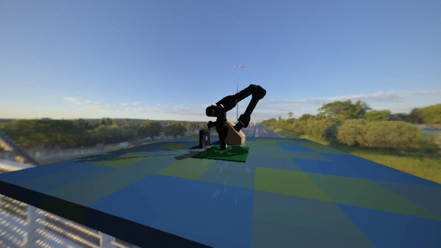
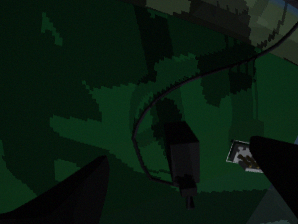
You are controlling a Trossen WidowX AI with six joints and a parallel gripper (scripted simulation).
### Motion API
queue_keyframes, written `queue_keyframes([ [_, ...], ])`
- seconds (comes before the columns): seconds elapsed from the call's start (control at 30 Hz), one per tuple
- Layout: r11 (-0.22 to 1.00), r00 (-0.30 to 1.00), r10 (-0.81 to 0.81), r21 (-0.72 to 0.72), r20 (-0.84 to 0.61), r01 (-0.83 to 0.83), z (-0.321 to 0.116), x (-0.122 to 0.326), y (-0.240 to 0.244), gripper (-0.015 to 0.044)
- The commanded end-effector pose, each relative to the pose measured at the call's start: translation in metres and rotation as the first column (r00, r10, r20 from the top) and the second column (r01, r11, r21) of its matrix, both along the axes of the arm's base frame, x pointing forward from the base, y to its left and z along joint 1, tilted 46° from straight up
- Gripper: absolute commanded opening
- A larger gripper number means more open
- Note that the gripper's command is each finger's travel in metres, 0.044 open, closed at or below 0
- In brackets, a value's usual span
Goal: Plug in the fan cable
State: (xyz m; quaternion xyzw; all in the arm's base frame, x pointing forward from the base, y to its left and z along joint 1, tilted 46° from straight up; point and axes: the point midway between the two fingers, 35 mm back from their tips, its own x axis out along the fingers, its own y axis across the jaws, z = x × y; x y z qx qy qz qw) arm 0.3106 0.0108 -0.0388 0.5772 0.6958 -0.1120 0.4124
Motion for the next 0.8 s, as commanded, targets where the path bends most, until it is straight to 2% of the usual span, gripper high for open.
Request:
queue_keyframes([
  [0.0,1.0,1.0,-0.003,0.006,-0.011,0.003,-0.007,-0.003,0.007,0.044],
  [0.63,1.0,1.0,-0.003,0.009,-0.011,0.003,-0.02,-0.004,0.022,0.044],
  [0.77,1.0,1.0,0.001,0.004,-0.004,-0.001,-0.019,-0.002,0.02,0.0335],
])
